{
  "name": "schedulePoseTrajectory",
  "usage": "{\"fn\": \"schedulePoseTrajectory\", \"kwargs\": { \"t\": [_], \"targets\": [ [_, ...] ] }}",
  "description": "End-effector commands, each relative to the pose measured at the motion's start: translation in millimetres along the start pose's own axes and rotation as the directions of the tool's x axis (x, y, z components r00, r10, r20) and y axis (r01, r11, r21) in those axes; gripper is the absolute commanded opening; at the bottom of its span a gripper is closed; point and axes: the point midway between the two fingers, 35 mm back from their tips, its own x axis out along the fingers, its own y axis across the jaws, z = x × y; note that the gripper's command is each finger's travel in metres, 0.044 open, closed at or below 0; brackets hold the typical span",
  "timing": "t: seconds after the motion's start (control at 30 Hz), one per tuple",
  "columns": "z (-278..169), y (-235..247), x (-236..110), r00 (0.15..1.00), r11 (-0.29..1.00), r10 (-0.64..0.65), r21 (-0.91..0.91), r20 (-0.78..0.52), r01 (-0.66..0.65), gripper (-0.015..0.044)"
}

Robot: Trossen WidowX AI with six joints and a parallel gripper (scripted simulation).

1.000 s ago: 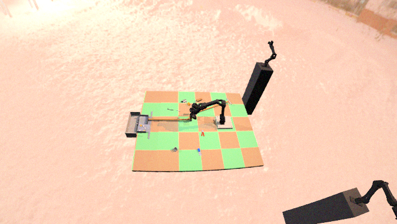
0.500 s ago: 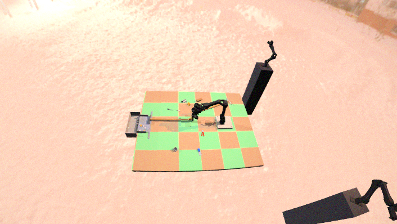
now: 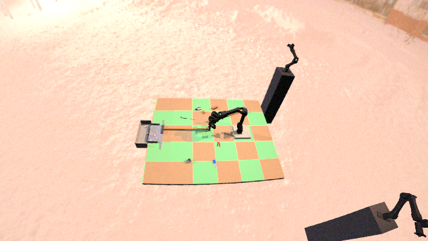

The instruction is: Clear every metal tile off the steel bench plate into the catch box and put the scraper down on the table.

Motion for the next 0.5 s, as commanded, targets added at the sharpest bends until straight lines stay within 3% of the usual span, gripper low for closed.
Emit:
{"fn": "schedulePoseTrajectory", "kwargs": {
  "t": [0.0, 0.47],
  "targets": [
    [0.3, 1.1, -7.6, 1.0, 1.0, 0.004, -0.007, 0.026, -0.004, 0.0],
    [-20.7, 3.4, -16.2, 1.0, 1.0, 0.003, -0.007, 0.027, -0.003, 0.0]
  ]
}}
